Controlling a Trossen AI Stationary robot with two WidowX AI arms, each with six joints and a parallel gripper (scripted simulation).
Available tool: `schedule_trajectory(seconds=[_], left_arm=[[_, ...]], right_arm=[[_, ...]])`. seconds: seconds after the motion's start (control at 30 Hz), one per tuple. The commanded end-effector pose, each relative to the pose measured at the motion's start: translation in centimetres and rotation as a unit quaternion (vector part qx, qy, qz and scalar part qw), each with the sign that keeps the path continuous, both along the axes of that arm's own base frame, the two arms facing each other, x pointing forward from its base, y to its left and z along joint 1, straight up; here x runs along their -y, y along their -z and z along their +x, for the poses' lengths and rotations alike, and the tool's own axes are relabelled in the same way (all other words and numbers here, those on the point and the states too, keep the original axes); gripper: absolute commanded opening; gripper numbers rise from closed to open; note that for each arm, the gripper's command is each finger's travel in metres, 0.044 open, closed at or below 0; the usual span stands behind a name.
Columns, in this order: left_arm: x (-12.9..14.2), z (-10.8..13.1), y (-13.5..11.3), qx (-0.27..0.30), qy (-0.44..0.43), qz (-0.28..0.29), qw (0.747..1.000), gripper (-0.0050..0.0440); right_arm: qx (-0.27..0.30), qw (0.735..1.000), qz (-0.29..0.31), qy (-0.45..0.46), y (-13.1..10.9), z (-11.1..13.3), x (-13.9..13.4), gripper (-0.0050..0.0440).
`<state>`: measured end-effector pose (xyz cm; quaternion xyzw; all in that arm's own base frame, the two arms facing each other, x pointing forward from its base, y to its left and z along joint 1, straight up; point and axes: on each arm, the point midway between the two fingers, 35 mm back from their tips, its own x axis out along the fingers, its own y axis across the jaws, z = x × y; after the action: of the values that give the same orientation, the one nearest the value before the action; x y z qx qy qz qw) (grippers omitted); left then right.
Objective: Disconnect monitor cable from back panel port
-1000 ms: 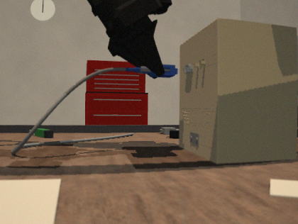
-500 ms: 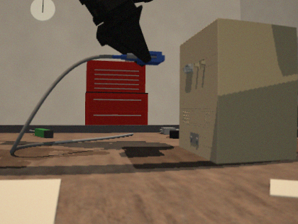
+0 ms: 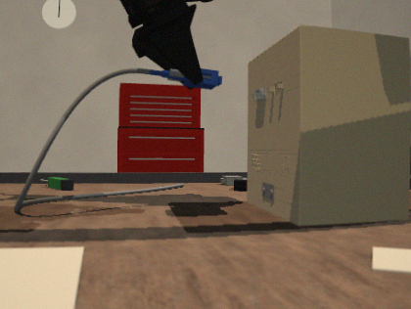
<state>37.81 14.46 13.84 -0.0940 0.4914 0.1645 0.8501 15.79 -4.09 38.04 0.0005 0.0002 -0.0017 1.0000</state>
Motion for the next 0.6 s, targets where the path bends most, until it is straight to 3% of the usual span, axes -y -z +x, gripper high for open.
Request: schedule_trajectory(seconds=[0.0, 0.57], left_arm=[[-0.25, 0.57, -1.30, -0.007, -0.002, -0.004, 1.000, 0.0115], [-0.32, 0.72, -1.77, -0.091, -0.003, -0.038, 0.995, 0.0115]], right_arm=[[0.001, 1.000, -0.004, -0.002, -0.33, -0.03, -0.15, 0.0440], [0.001, 1.000, -0.004, -0.002, -0.33, -0.03, -0.15, 0.0440]])
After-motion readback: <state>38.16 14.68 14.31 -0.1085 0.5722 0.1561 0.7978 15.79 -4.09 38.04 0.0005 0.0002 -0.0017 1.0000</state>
